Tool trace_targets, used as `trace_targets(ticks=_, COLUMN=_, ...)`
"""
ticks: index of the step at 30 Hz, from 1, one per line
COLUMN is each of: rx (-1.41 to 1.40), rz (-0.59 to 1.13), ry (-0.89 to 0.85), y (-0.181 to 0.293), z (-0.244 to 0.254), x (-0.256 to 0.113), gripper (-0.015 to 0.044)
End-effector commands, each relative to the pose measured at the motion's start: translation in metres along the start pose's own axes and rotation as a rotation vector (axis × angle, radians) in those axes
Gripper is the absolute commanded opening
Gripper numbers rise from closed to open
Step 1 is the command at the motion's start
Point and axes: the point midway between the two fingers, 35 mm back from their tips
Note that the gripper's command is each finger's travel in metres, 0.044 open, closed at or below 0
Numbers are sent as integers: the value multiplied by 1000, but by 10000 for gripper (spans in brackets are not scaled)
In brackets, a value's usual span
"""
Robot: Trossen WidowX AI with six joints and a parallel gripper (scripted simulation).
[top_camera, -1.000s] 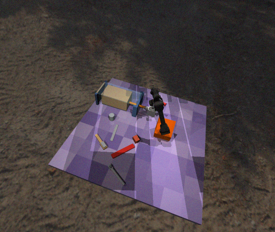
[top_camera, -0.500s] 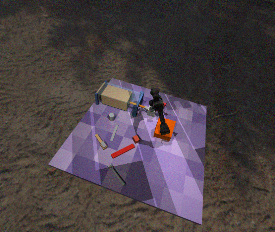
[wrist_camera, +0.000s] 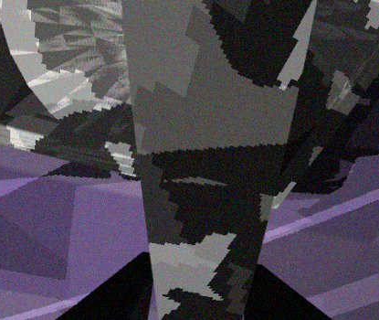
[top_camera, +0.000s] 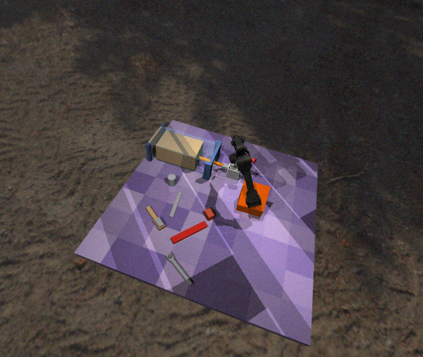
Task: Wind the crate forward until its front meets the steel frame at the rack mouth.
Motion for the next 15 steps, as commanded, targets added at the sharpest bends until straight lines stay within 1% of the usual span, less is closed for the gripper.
trace_targets(ticks=1, rx=2, rz=0, ry=0, y=-1, z=0, x=1, gripper=0)
trace_targets(ticks=5, rx=4, rz=0, ry=-1, y=-1, z=0, x=1, gripper=0)
trace_targets(ticks=15, rx=112, rz=17, ry=-47, y=0, z=7, x=2, gripper=0)
Point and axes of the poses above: the point midway between the two fingers, 35 mm back from their tips, its own x axis out along the fingers, its own z axis across the jaws, y = z × x, and after that the axes turned 3 degrees about x, right-handed
